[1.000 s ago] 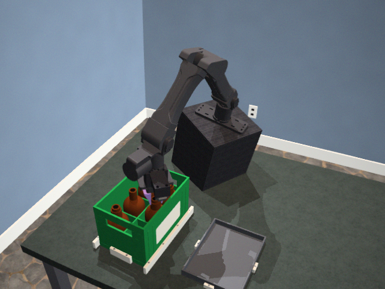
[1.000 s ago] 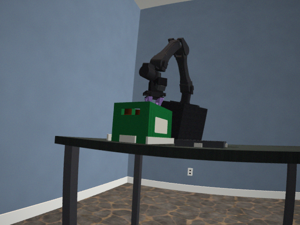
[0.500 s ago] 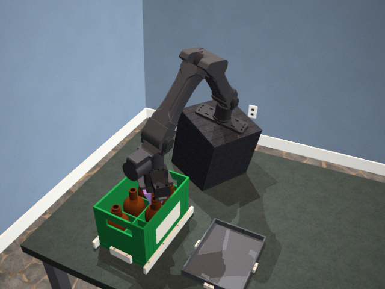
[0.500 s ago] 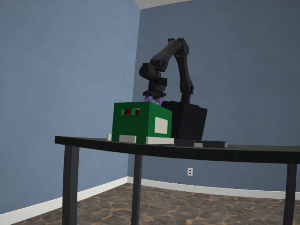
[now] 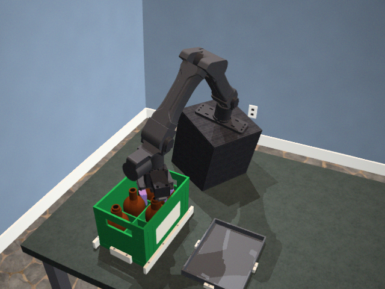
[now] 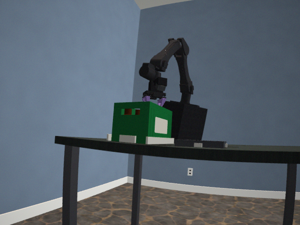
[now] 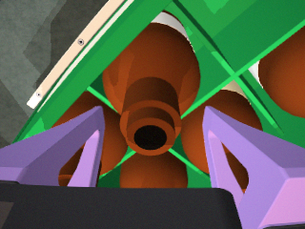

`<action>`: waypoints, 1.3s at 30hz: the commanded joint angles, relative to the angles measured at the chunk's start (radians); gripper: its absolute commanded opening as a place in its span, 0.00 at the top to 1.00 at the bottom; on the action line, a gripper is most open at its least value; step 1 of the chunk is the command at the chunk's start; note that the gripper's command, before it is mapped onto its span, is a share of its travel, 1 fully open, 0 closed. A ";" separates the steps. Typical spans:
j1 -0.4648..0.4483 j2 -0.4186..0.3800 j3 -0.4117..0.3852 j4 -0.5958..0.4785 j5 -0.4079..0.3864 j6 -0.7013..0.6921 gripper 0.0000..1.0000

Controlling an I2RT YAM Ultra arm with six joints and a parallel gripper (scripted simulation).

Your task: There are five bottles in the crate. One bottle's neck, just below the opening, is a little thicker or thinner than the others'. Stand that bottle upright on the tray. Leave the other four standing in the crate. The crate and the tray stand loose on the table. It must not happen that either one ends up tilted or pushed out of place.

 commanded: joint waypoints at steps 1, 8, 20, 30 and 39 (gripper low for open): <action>0.001 -0.003 -0.015 0.013 -0.006 0.004 0.39; 0.001 -0.003 -0.015 0.013 -0.006 0.004 0.39; 0.001 -0.003 -0.015 0.013 -0.006 0.004 0.39; 0.000 -0.010 -0.014 0.006 -0.006 0.004 0.39; -0.014 -0.042 0.010 -0.029 -0.006 -0.006 0.39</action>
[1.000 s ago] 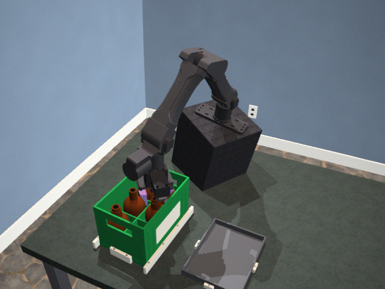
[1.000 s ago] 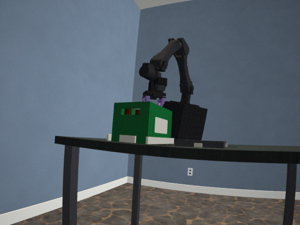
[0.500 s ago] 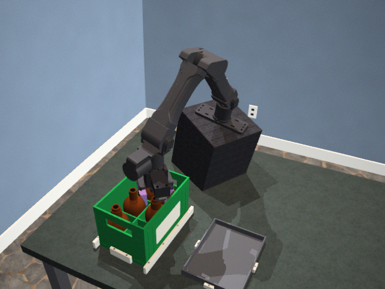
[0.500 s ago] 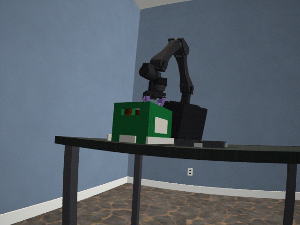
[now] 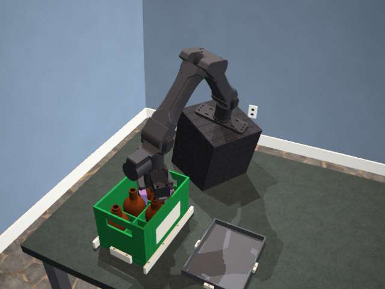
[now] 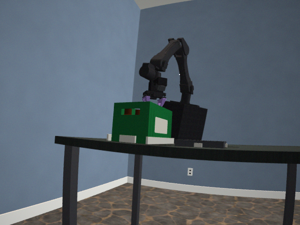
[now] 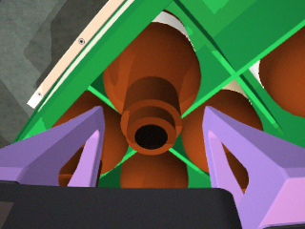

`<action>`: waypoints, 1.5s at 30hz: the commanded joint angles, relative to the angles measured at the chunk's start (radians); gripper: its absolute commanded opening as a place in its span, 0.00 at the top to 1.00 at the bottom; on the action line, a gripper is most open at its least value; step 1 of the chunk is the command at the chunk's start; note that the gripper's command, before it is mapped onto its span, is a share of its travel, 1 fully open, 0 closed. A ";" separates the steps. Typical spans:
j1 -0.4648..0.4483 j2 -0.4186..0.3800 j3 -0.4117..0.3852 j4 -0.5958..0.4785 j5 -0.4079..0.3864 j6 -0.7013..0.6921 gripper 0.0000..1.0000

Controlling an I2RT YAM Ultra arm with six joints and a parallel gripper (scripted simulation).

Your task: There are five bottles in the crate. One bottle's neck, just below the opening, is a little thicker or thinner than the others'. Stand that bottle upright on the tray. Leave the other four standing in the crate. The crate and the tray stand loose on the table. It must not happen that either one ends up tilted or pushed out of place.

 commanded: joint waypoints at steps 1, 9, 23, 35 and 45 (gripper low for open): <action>-0.015 -0.046 0.017 -0.031 -0.006 -0.009 0.39; -0.024 -0.087 0.035 -0.083 -0.008 -0.018 0.39; -0.045 -0.168 0.077 -0.209 -0.010 -0.038 0.39; -0.051 -0.187 0.097 -0.251 -0.010 -0.045 0.39; -0.050 -0.188 0.098 -0.253 -0.010 -0.045 0.39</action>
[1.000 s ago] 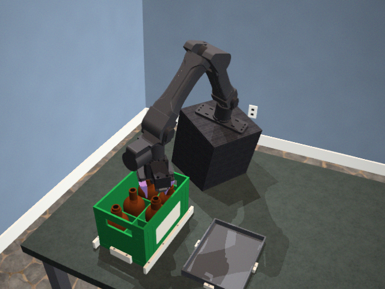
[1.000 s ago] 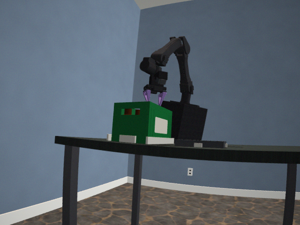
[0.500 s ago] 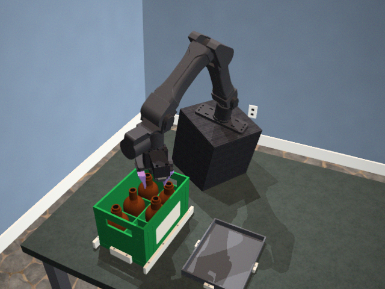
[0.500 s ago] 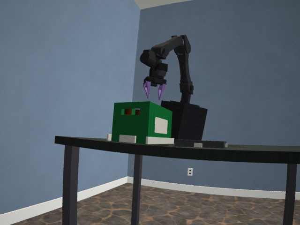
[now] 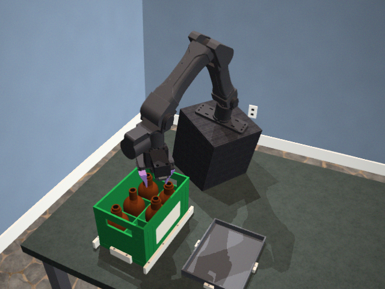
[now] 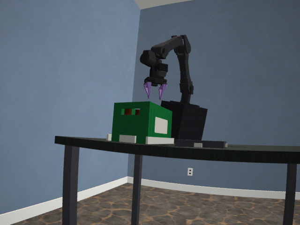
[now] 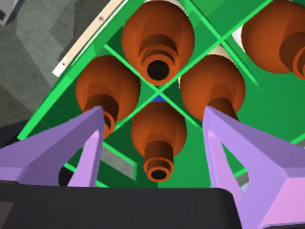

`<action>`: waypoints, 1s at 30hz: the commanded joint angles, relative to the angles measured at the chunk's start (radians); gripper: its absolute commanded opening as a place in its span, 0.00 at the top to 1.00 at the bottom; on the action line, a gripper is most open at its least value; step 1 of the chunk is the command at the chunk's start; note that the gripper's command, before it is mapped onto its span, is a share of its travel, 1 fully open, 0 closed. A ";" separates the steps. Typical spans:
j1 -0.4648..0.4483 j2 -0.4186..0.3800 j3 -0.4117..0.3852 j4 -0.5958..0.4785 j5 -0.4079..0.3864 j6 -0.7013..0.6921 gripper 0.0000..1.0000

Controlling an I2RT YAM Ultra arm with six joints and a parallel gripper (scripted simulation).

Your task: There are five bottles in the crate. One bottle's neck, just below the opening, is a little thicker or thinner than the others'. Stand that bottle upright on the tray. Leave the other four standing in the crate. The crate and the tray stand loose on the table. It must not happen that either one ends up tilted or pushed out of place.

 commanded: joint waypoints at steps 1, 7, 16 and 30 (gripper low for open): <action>-0.013 -0.038 0.040 -0.021 -0.010 -0.007 0.39; -0.013 -0.038 0.040 -0.021 -0.010 -0.005 1.00; -0.013 -0.038 0.040 -0.021 -0.010 -0.005 1.00; -0.013 -0.038 0.040 -0.021 -0.010 -0.005 1.00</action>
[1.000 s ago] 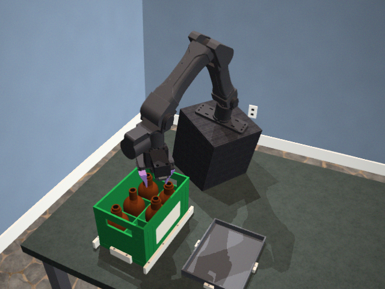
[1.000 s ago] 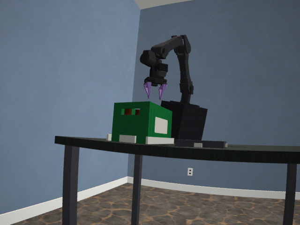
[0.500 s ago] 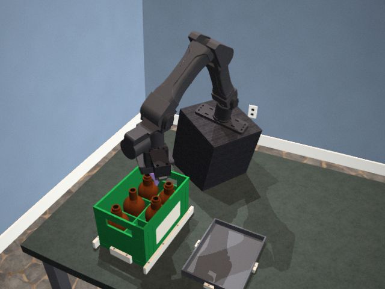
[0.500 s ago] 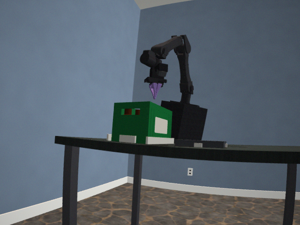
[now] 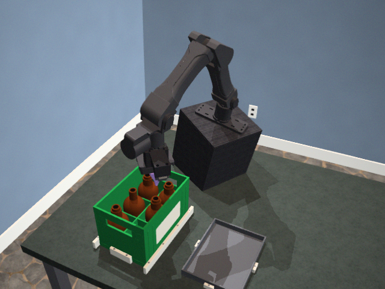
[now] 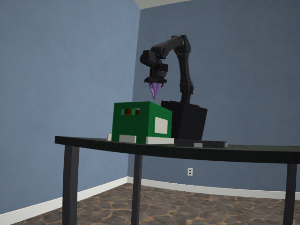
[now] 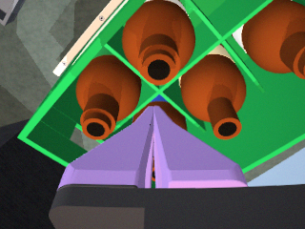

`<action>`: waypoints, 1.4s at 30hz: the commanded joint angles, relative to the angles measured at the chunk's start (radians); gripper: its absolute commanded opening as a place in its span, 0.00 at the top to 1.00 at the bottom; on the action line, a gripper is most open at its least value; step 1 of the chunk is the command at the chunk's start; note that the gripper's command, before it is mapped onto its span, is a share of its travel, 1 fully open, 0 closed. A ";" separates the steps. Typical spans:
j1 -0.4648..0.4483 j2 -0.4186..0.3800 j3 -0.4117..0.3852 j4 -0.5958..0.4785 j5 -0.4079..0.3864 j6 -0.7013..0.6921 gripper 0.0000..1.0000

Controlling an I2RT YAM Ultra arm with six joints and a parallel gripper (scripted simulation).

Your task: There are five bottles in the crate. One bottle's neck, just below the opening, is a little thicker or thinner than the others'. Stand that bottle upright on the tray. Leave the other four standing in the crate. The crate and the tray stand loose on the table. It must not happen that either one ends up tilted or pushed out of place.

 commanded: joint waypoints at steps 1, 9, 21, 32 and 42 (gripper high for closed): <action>-0.013 -0.038 0.040 -0.019 -0.010 -0.005 1.00; -0.013 -0.038 0.040 -0.019 -0.010 -0.005 1.00; -0.015 -0.036 0.042 -0.020 -0.010 -0.006 1.00; -0.074 0.185 0.359 -0.142 -0.013 -0.062 1.00; -0.135 0.410 0.738 -0.306 -0.018 -0.123 1.00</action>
